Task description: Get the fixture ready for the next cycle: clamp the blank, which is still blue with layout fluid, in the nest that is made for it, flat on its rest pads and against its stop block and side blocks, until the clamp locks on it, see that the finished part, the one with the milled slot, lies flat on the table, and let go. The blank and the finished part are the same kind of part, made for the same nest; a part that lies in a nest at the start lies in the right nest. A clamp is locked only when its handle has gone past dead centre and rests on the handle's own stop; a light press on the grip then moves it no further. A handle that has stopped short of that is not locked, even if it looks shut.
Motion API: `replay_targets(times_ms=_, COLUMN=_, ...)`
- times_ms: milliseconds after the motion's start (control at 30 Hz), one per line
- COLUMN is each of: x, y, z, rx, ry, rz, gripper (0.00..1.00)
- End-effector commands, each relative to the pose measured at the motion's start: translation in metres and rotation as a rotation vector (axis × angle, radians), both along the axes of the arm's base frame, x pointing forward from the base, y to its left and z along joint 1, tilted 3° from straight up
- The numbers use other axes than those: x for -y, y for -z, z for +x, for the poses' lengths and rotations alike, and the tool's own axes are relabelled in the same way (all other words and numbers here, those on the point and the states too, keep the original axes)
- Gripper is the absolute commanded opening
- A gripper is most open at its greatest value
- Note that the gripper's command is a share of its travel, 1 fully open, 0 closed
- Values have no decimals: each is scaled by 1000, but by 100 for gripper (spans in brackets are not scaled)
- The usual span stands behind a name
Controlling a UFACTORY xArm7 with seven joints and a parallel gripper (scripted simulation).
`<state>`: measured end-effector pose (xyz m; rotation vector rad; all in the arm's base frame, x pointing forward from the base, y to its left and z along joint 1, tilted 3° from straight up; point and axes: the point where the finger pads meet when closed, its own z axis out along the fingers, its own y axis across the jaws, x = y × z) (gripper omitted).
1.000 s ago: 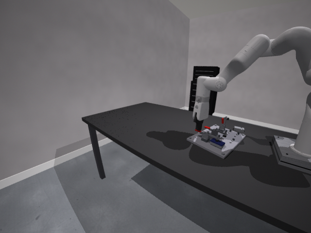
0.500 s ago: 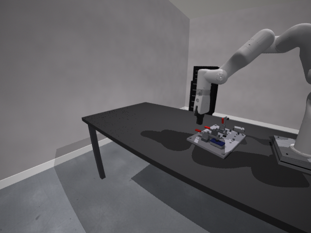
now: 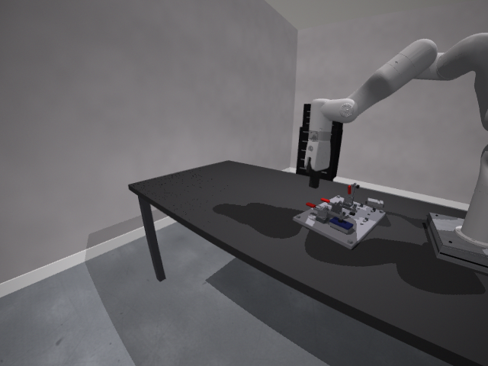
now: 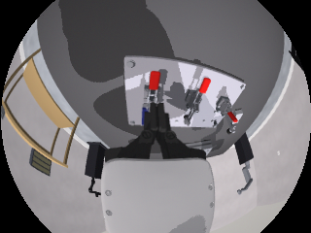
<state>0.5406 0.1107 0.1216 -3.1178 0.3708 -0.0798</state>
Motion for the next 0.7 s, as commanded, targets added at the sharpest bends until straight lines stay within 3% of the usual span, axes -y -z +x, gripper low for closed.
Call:
replay_targets(times_ms=0, x=0, y=-3, z=1, rx=3, ry=0, rz=0, gripper=0)
replay_targets(times_ms=67, x=0, y=-3, z=1, rx=3, ry=0, rz=0, gripper=0)
replay_targets(times_ms=100, x=0, y=-3, z=1, rx=3, ry=0, rz=0, gripper=100)
replay_targets(times_ms=667, x=0, y=-3, z=1, rx=3, ry=0, rz=0, gripper=100)
